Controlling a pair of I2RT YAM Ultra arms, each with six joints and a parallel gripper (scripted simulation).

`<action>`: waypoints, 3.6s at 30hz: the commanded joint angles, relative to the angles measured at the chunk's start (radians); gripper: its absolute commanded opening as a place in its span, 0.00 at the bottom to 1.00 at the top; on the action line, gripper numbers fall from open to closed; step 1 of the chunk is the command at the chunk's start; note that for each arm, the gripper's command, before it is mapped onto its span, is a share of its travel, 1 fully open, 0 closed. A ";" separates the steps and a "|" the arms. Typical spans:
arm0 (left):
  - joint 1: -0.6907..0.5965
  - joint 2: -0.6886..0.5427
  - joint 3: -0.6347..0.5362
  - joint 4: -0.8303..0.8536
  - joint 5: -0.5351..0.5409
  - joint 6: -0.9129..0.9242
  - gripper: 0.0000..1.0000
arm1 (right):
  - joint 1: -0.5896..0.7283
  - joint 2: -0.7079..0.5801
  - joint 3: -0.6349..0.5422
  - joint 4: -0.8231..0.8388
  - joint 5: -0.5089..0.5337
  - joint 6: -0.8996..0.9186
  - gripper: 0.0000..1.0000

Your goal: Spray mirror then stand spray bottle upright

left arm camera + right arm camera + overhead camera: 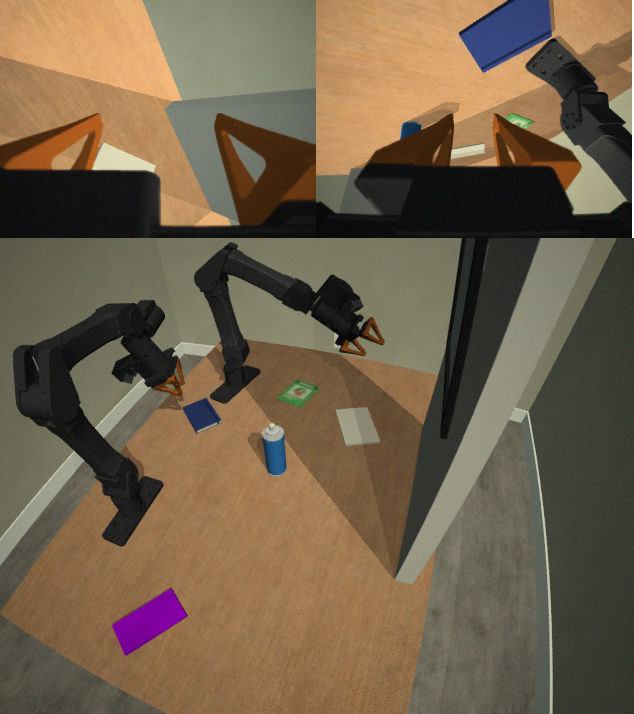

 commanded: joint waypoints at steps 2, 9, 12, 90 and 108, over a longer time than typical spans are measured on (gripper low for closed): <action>0.000 -0.012 0.015 0.002 -0.003 0.004 1.00 | 0.000 -0.013 0.014 -0.004 -0.004 0.002 0.37; 0.000 -0.012 0.015 0.002 -0.003 0.004 1.00 | 0.000 -0.013 0.014 -0.004 -0.004 0.002 0.37; 0.000 -0.012 0.015 0.002 -0.003 0.004 1.00 | 0.000 -0.013 0.014 -0.004 -0.004 0.002 0.37; -0.294 -0.323 0.132 0.104 -0.017 0.868 1.00 | -1.328 -0.294 -0.160 0.983 -0.242 1.525 0.37; -0.356 -0.387 0.152 0.123 -0.024 1.051 1.00 | -1.617 -0.350 -0.204 1.187 -0.291 1.845 0.37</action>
